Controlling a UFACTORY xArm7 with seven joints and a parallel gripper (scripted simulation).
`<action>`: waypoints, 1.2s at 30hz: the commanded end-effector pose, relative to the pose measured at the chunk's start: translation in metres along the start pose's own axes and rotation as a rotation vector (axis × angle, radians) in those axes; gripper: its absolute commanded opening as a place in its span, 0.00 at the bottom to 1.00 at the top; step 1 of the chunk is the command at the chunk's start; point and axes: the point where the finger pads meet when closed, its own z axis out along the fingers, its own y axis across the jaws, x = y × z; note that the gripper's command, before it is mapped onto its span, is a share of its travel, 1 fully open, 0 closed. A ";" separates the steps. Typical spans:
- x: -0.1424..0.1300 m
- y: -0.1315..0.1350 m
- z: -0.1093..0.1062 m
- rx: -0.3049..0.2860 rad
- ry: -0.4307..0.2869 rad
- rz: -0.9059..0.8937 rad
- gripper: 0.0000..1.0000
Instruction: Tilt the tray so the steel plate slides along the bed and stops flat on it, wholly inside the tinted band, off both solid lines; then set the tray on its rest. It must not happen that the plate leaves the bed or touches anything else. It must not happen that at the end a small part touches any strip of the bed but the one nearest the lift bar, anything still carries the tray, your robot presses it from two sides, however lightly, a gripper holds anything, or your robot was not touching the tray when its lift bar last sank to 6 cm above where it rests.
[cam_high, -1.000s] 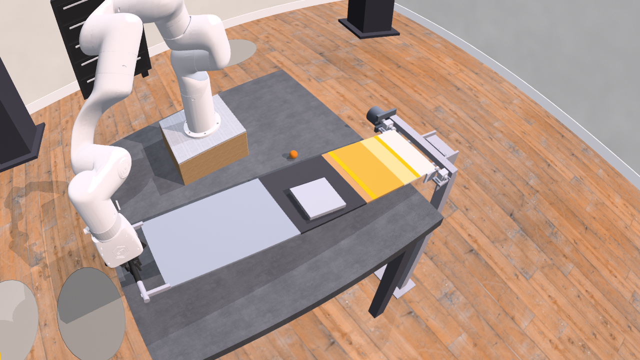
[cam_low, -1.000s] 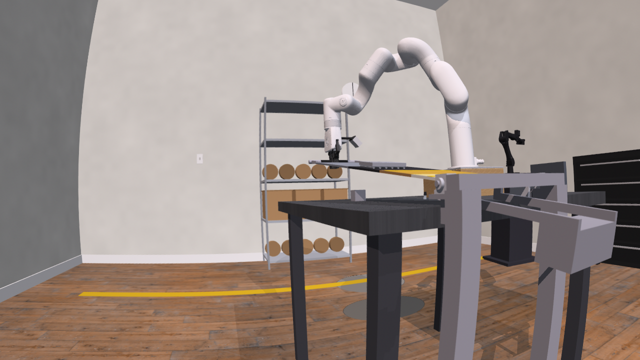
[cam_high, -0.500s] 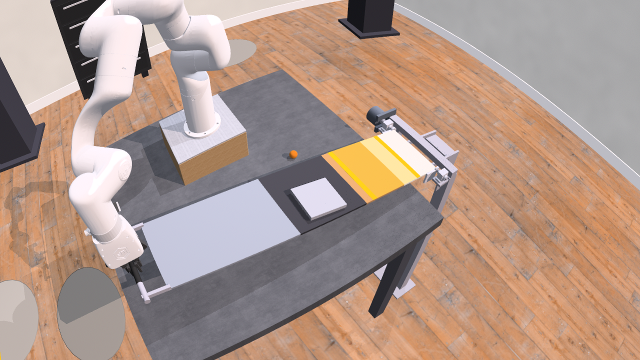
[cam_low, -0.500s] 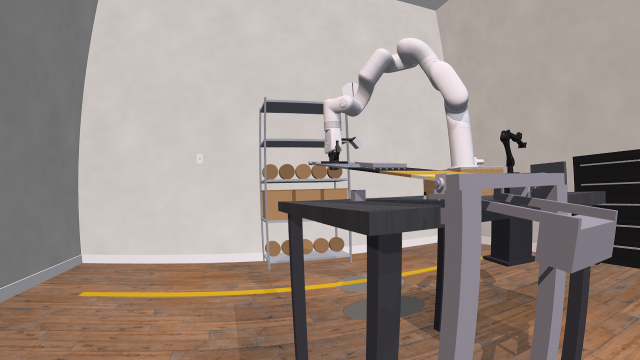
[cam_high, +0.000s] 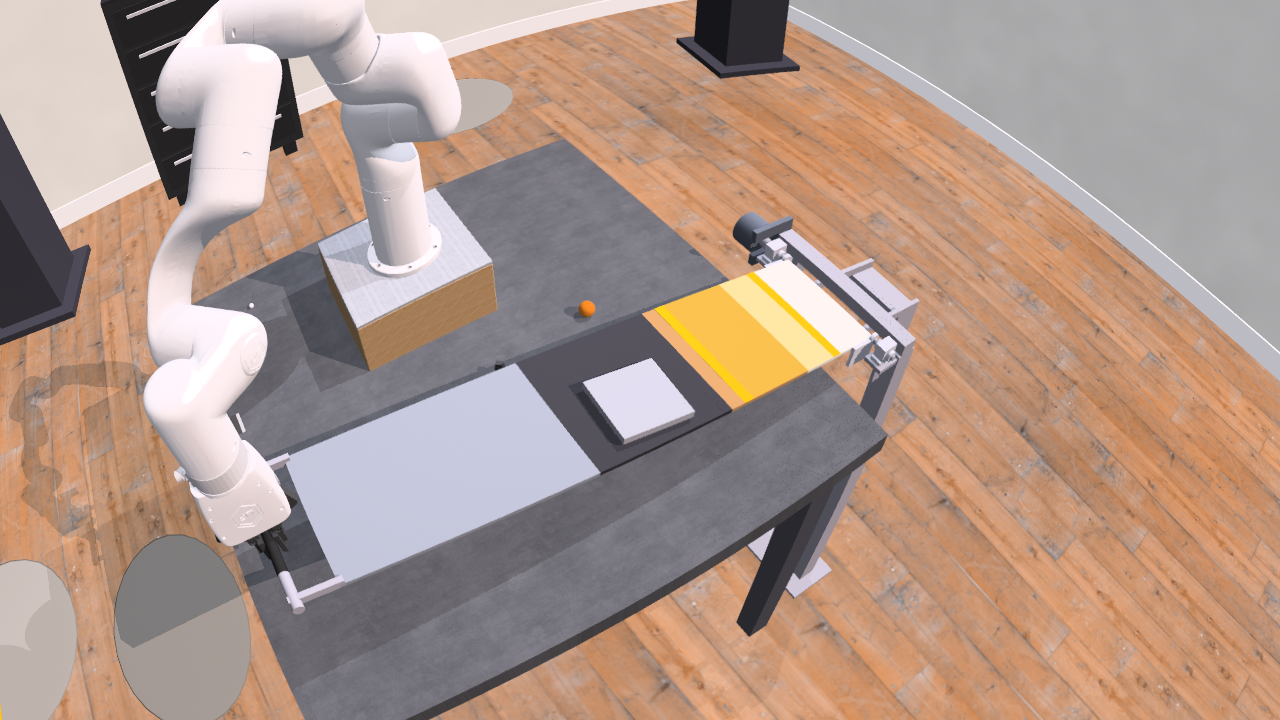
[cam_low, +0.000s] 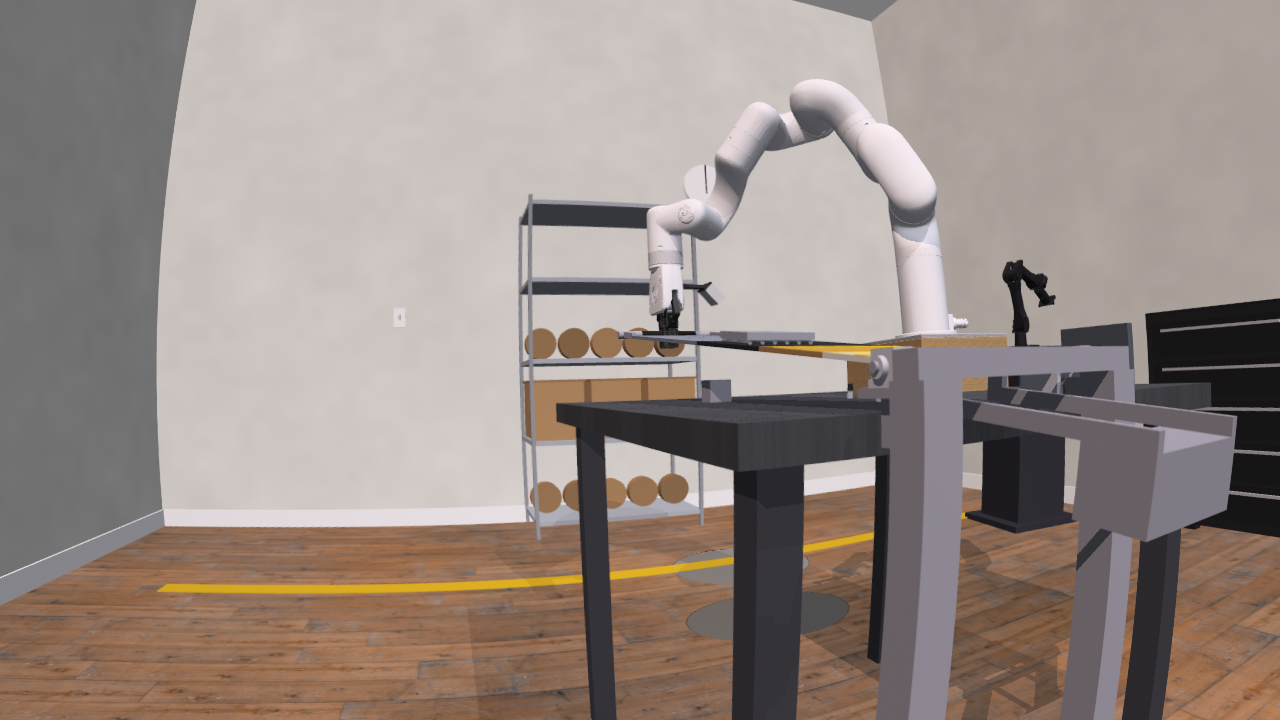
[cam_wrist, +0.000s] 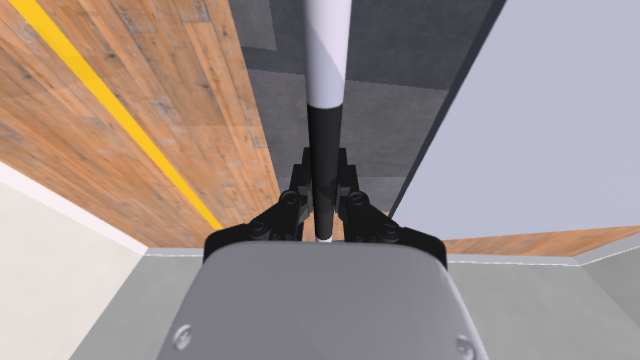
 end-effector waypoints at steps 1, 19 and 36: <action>-0.002 0.004 -0.037 0.004 -0.006 -0.001 0.00; -0.002 0.002 -0.027 0.004 -0.006 -0.001 0.00; -0.002 0.002 -0.028 0.004 -0.006 -0.001 0.00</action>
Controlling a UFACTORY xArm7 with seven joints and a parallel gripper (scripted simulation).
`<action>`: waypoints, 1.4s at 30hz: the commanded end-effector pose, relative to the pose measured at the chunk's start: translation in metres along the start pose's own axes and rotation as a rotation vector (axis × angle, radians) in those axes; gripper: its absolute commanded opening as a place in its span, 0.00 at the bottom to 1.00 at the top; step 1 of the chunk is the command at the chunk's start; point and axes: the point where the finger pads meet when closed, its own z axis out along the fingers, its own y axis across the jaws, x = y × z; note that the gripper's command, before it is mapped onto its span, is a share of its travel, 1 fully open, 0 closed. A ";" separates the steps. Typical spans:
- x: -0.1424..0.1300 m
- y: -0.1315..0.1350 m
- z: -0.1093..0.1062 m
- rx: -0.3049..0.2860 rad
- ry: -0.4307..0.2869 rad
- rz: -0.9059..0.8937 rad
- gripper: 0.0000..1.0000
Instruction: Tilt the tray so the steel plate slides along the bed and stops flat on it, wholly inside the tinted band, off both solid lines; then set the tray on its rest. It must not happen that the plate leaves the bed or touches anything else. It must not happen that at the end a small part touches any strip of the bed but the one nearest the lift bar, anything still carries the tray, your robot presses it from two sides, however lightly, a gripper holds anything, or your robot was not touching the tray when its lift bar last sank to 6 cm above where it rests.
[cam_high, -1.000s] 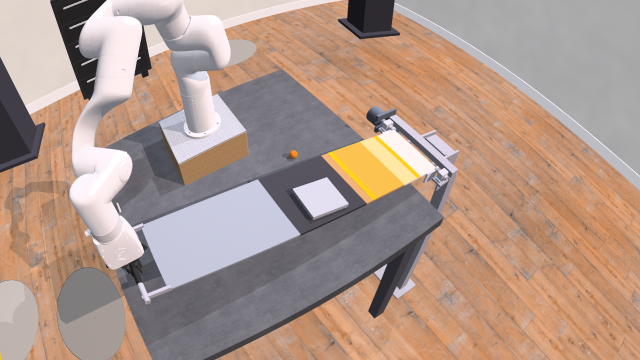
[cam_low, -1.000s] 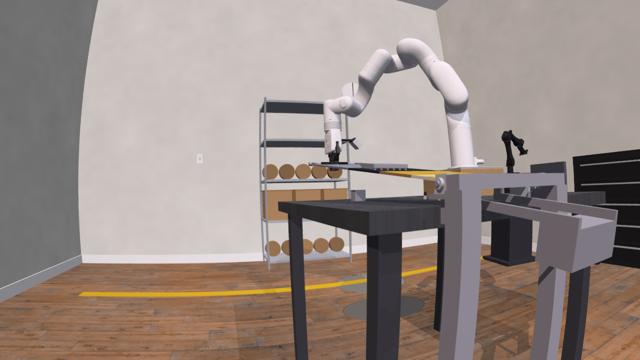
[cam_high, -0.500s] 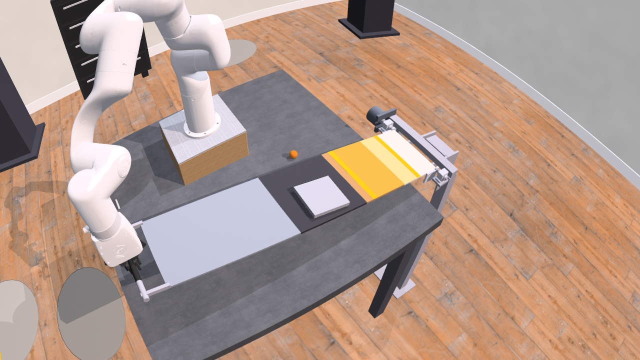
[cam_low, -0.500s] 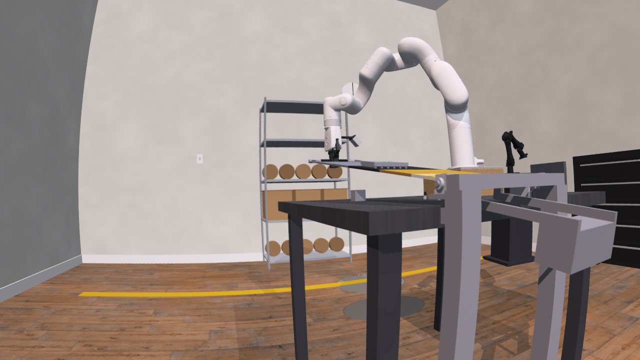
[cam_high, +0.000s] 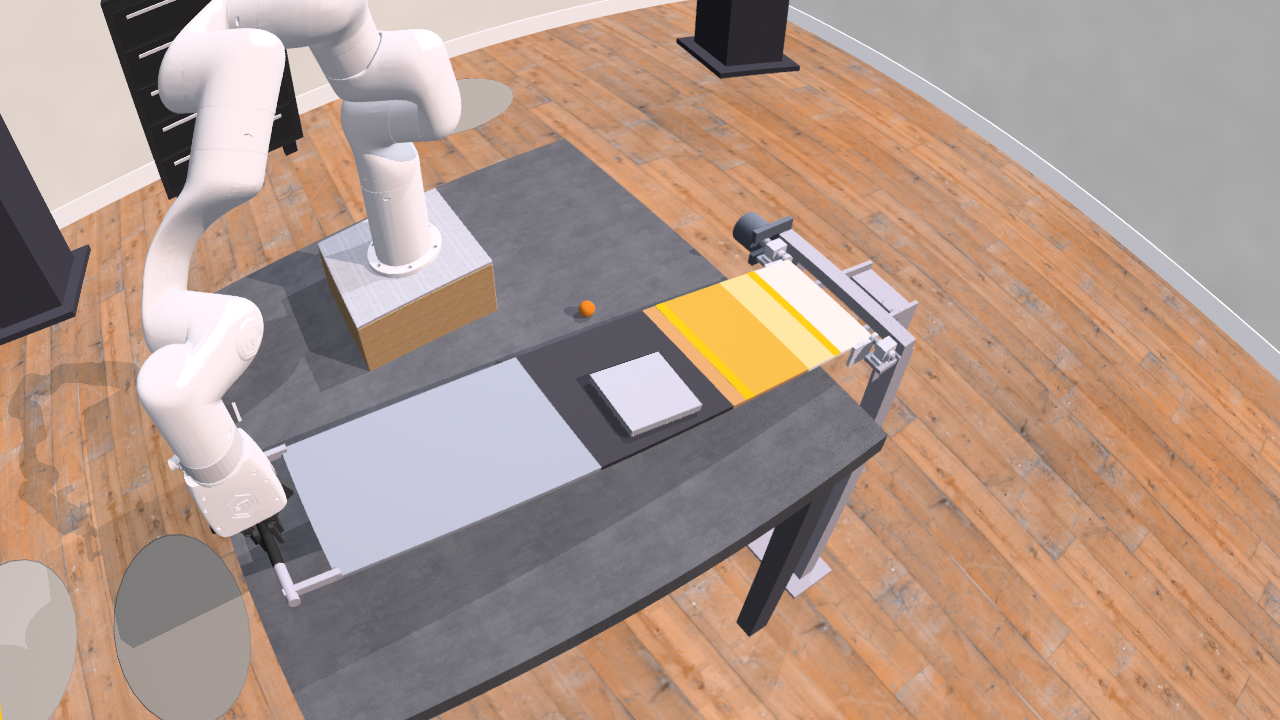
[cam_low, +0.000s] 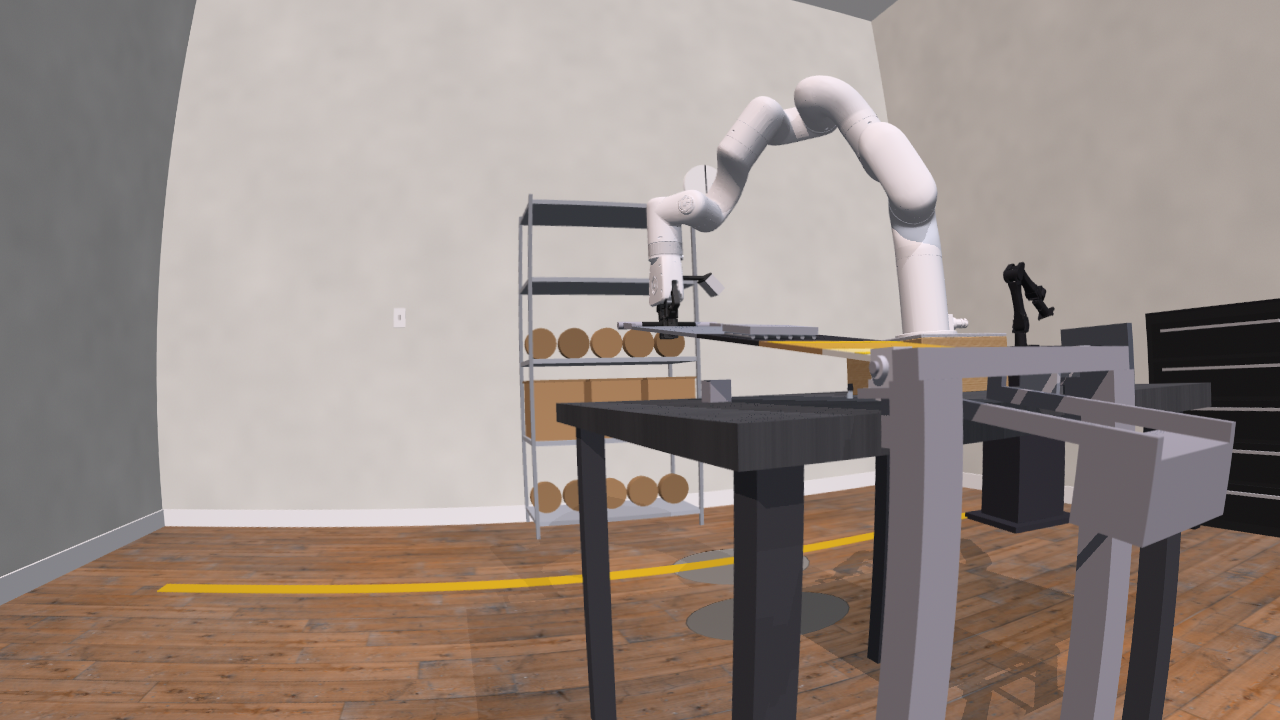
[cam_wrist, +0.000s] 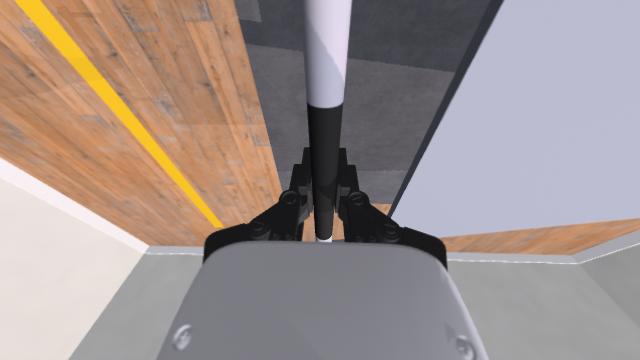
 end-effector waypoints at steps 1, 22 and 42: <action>-0.002 -0.002 0.007 0.004 -0.005 -0.001 0.00; -0.002 -0.006 0.040 0.004 -0.005 -0.001 0.00; -0.002 -0.006 0.041 0.004 -0.005 -0.001 0.00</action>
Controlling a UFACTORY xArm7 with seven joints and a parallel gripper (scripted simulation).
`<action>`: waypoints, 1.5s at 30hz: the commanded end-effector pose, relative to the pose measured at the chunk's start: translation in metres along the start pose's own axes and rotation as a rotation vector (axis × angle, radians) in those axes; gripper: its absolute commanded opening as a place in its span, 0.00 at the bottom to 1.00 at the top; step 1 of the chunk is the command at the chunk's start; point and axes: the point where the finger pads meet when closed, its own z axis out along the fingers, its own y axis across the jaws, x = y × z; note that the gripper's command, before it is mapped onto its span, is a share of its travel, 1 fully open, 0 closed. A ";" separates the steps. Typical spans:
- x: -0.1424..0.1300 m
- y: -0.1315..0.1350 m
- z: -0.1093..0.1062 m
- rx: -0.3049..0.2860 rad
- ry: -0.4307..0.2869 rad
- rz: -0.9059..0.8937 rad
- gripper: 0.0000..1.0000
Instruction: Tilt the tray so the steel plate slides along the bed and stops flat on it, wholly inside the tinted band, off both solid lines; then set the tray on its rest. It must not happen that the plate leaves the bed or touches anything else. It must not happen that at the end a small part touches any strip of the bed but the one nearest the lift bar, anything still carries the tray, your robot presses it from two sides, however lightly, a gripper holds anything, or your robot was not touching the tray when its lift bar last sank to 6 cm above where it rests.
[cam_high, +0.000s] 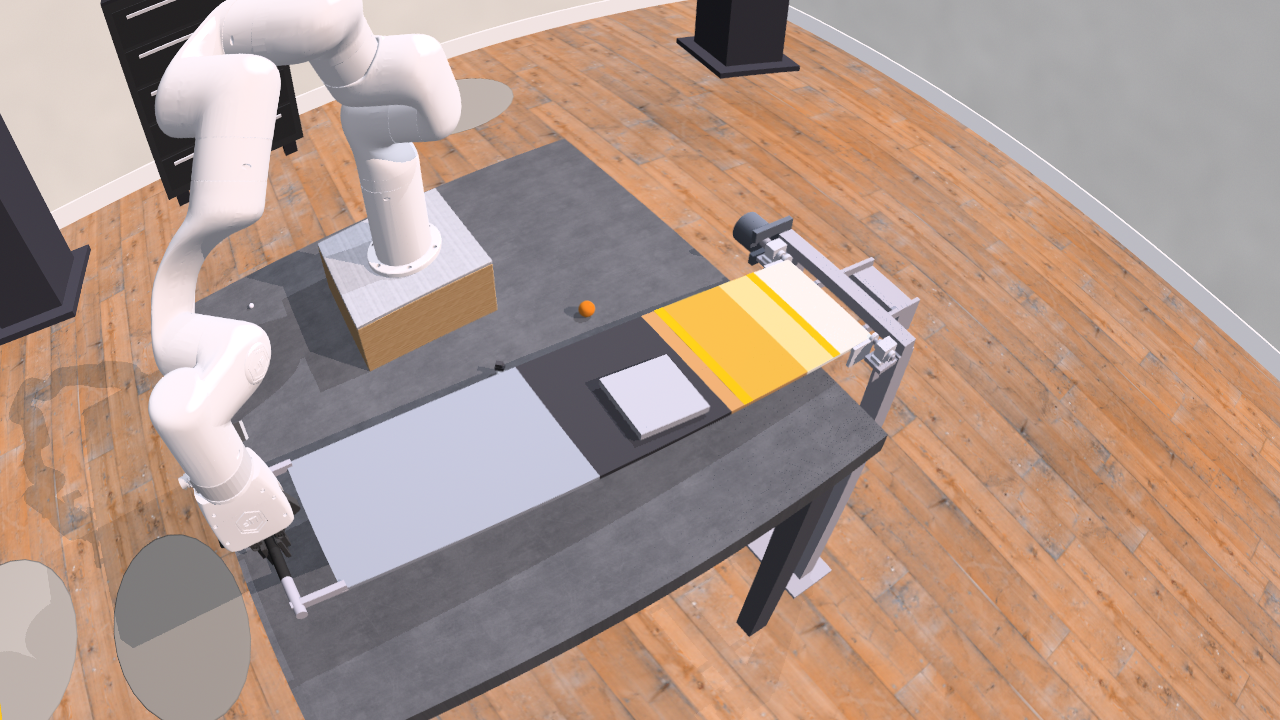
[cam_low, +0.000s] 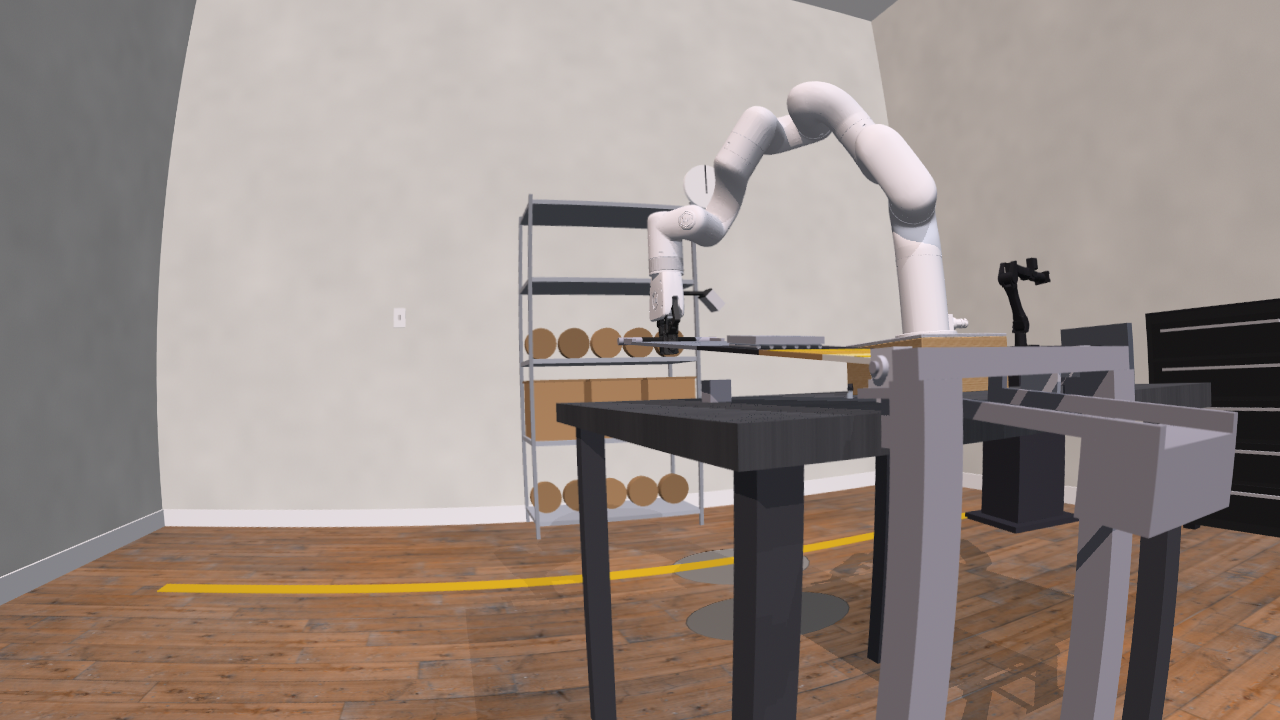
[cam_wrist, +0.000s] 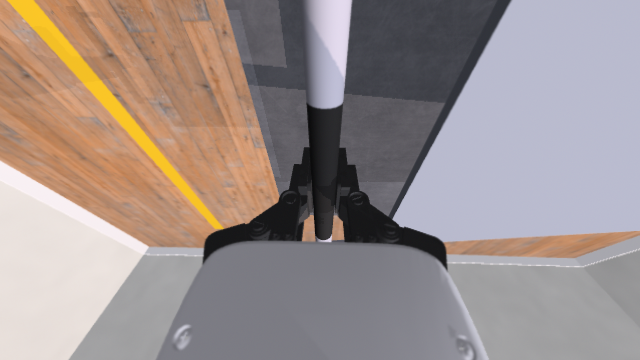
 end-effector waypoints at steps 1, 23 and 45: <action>-0.002 -0.002 0.008 0.000 -0.001 -0.001 0.00; -0.002 0.006 -0.059 0.000 -0.001 -0.001 0.00; -0.002 -0.001 -0.008 0.000 -0.001 -0.001 0.00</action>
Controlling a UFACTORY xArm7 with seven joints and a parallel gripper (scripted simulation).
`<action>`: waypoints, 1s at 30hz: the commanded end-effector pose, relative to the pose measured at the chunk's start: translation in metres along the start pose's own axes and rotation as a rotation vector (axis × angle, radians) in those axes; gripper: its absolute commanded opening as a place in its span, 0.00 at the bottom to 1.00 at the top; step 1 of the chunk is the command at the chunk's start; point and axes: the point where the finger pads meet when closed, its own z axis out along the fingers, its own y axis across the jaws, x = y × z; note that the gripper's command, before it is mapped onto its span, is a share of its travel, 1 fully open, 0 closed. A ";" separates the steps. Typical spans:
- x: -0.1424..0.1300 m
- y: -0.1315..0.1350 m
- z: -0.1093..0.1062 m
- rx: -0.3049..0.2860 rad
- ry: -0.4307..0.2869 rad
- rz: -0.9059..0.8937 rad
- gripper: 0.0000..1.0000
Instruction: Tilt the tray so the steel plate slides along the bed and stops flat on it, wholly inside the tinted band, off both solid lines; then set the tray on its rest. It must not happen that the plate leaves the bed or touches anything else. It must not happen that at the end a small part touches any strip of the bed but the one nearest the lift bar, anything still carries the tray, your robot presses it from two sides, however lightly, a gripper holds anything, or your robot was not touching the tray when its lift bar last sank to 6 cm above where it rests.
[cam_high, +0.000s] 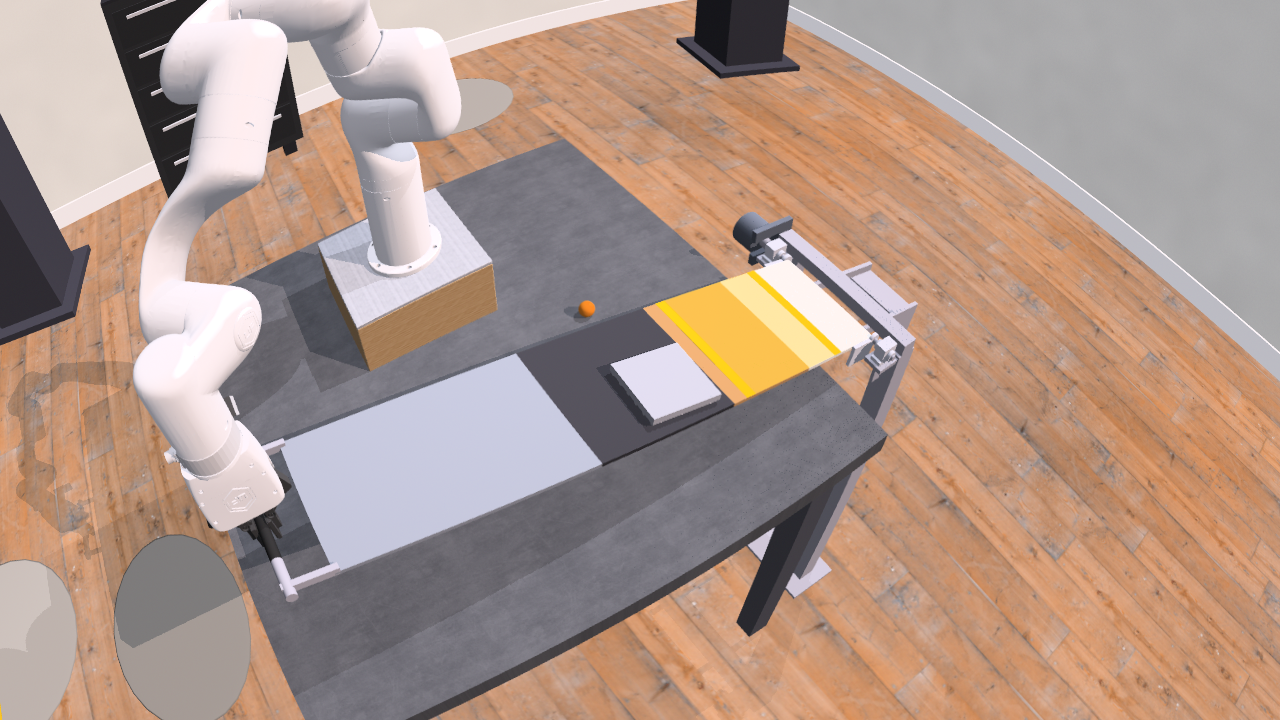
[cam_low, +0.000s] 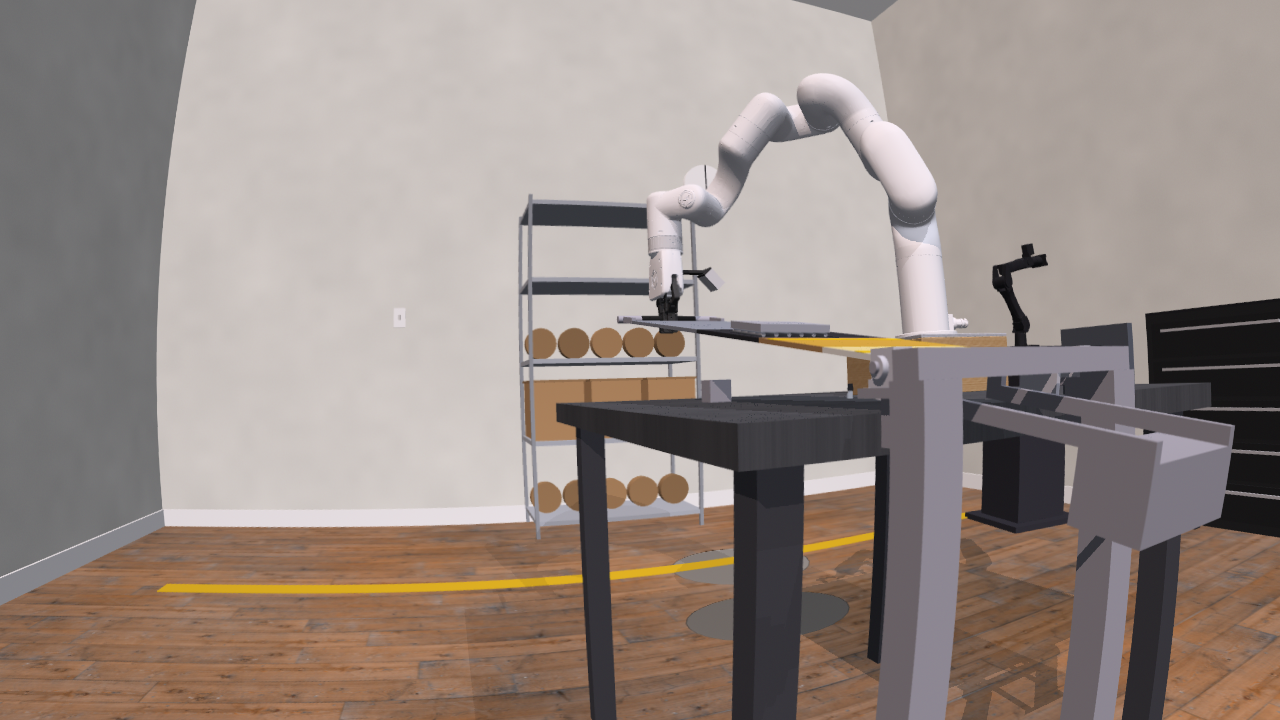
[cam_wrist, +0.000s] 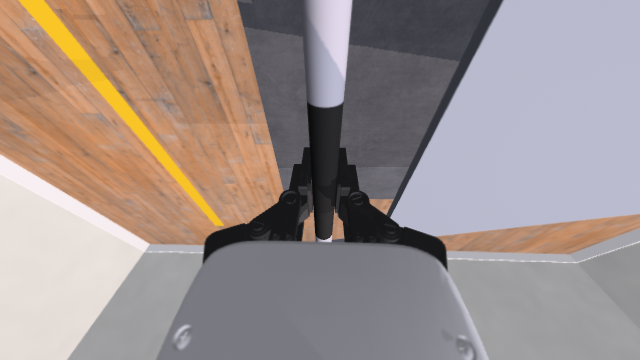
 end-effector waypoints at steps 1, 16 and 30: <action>-0.001 -0.007 0.050 0.002 -0.002 0.001 0.00; -0.001 -0.004 0.018 0.002 -0.002 0.001 0.00; -0.001 0.002 -0.020 0.002 -0.002 0.001 0.00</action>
